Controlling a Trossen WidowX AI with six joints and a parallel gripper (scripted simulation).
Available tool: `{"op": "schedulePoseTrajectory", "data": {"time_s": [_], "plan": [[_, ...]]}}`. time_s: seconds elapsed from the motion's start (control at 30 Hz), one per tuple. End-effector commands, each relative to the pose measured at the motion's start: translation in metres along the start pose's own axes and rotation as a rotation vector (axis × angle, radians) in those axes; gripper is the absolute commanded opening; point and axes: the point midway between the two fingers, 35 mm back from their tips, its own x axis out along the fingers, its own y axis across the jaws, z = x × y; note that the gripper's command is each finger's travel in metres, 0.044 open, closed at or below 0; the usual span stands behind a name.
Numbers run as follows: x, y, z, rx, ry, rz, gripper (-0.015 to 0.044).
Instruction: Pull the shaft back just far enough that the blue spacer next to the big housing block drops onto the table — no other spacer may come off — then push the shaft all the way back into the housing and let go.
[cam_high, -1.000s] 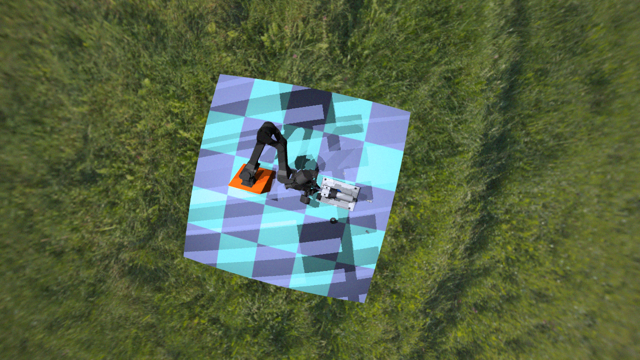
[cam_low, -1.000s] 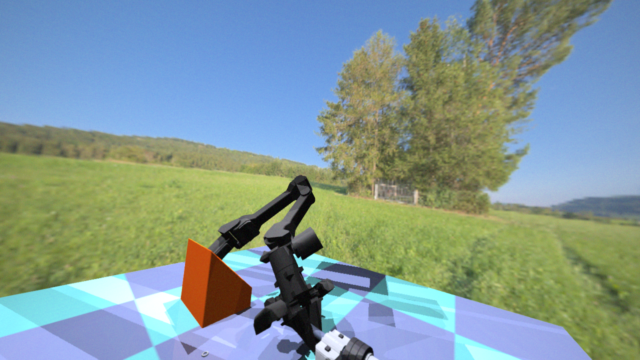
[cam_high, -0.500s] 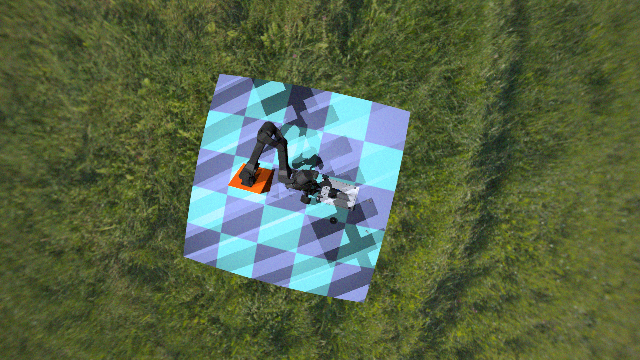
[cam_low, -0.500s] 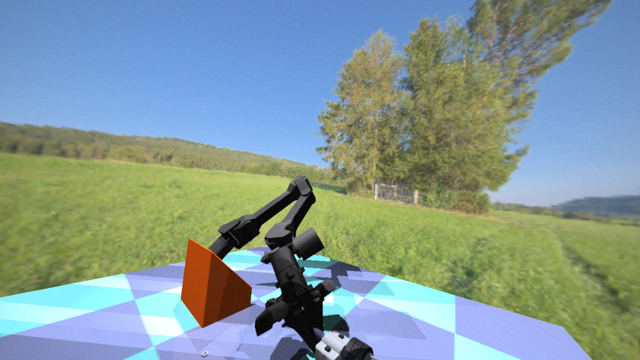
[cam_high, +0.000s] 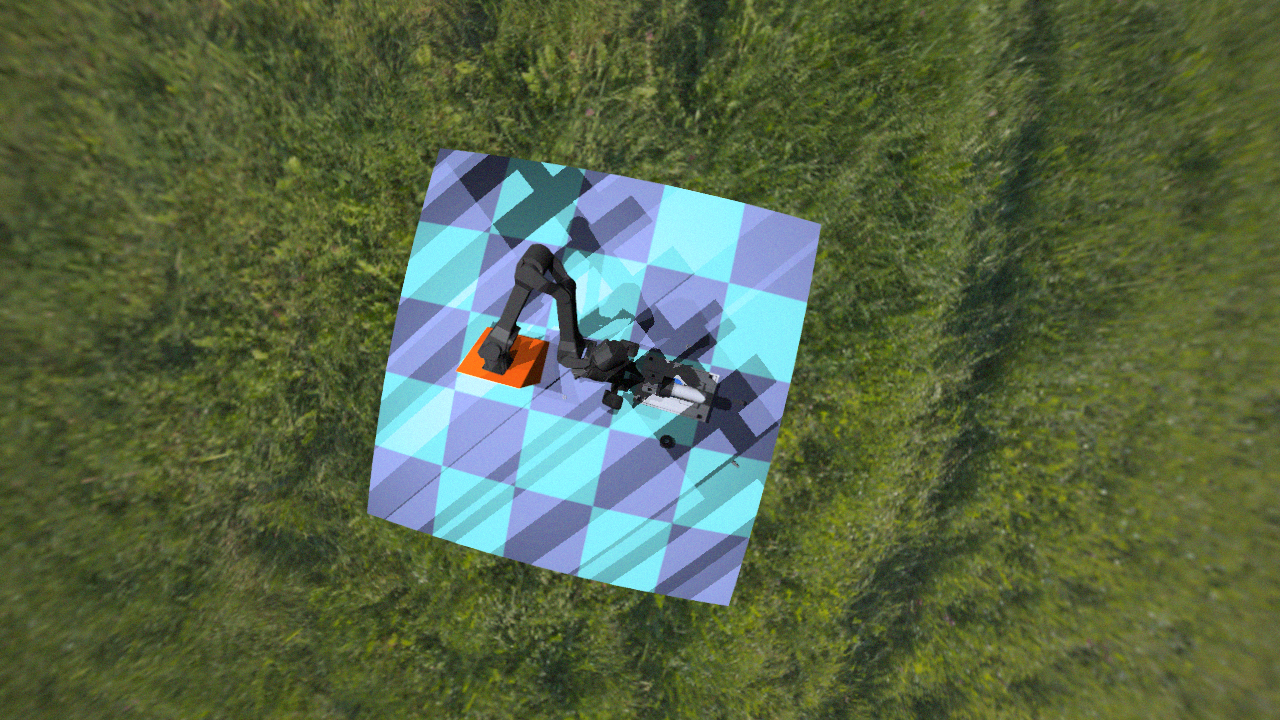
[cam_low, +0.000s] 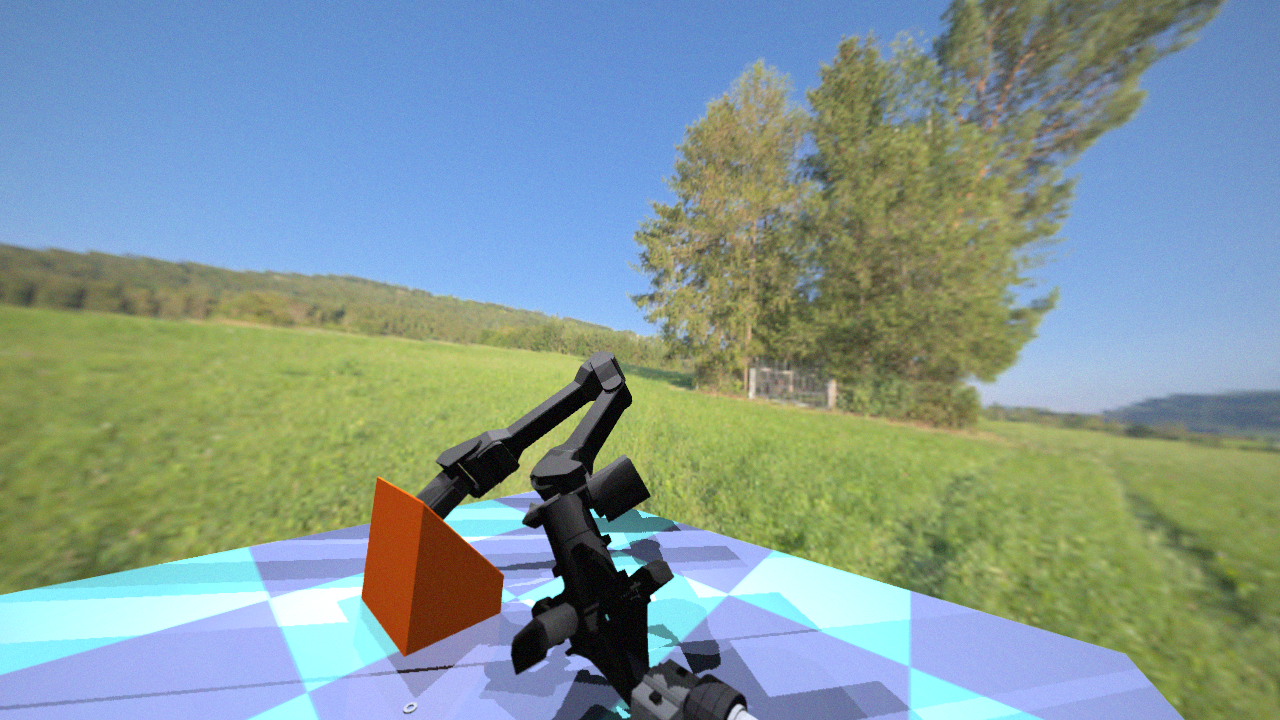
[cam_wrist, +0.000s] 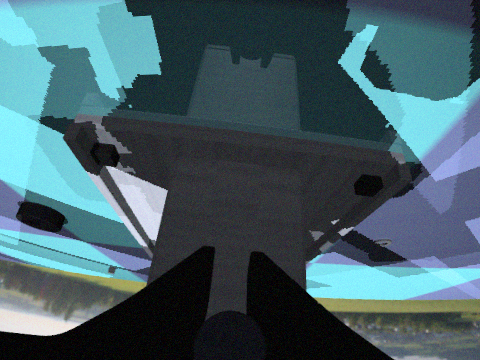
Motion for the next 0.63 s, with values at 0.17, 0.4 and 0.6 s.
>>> {"op": "schedulePoseTrajectory", "data": {"time_s": [0.17, 0.4, 0.6], "plan": [[0.0013, -0.0006, -0.0043, -0.006, 0.009, 0.000, 0.0000], [0.0001, 0.0001, 0.0000, 0.000, -0.001, 0.000, 0.0184], [-0.0016, 0.0000, -0.0003, 0.000, -0.001, 0.000, 0.0341]]}}
